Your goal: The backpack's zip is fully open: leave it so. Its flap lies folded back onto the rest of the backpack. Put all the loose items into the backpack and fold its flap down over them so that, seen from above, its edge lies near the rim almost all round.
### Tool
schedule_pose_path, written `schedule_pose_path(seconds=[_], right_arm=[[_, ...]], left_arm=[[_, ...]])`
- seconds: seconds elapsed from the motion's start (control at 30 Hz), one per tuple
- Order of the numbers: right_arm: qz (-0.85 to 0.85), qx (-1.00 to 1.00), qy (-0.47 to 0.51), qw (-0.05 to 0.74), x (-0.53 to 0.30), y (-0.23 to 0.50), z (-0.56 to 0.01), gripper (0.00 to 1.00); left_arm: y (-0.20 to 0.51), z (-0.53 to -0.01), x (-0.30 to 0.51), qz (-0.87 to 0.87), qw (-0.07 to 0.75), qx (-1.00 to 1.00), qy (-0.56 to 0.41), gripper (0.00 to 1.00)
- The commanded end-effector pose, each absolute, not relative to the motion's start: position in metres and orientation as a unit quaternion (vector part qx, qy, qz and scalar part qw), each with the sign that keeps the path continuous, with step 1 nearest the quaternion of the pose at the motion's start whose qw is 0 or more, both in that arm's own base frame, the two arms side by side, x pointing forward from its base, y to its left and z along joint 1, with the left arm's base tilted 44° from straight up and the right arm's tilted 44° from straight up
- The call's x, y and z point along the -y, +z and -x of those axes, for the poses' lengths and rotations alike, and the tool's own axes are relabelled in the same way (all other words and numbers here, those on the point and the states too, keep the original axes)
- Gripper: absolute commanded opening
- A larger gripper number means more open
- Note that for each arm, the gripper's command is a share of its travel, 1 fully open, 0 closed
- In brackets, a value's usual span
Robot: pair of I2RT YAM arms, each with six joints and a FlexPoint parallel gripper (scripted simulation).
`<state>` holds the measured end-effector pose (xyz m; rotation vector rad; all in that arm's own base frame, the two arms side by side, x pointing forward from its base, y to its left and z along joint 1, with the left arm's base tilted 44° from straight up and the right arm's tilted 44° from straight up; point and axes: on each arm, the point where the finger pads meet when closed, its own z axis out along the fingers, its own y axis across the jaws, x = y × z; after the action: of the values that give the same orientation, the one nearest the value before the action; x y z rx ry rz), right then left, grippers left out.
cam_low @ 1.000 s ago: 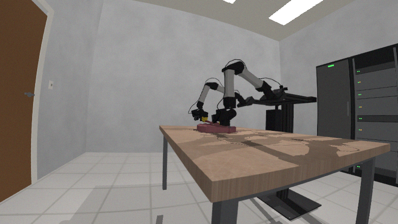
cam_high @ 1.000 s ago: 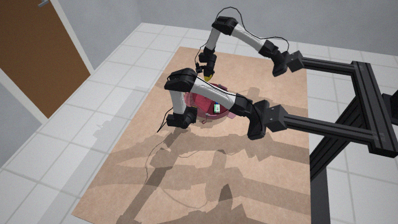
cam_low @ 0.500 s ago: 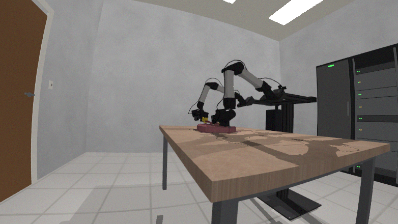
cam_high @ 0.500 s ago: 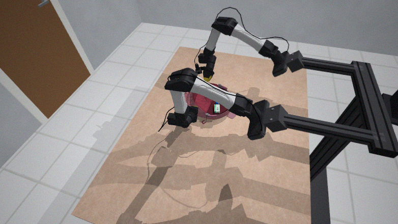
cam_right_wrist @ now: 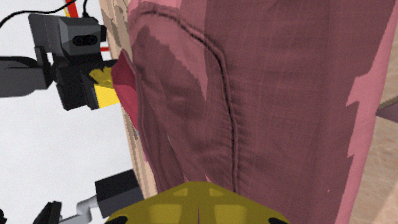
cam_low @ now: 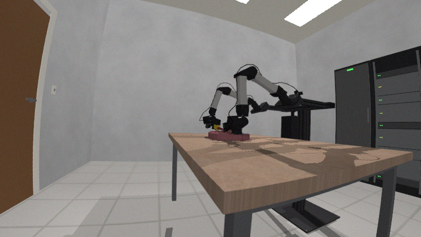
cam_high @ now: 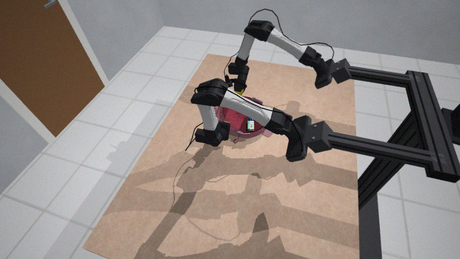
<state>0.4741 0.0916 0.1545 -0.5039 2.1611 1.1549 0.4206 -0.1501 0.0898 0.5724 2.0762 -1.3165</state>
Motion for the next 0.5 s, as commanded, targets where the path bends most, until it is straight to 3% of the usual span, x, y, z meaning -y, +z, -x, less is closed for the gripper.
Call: schedule_pose_path(seconds=[0.0, 0.47], right_arm=[[0.193, -0.818, 0.441, 0.316, -0.097, 0.15, -0.478, 0.0], [0.192, -0.819, 0.44, 0.314, -0.108, 0.143, -0.481, 0.0]], left_arm=[[0.085, -0.424, 0.155, -0.214, 0.304, -0.785, -0.495, 0.0], [0.077, -0.426, 0.167, -0.211, 0.301, -0.787, -0.496, 0.0]])
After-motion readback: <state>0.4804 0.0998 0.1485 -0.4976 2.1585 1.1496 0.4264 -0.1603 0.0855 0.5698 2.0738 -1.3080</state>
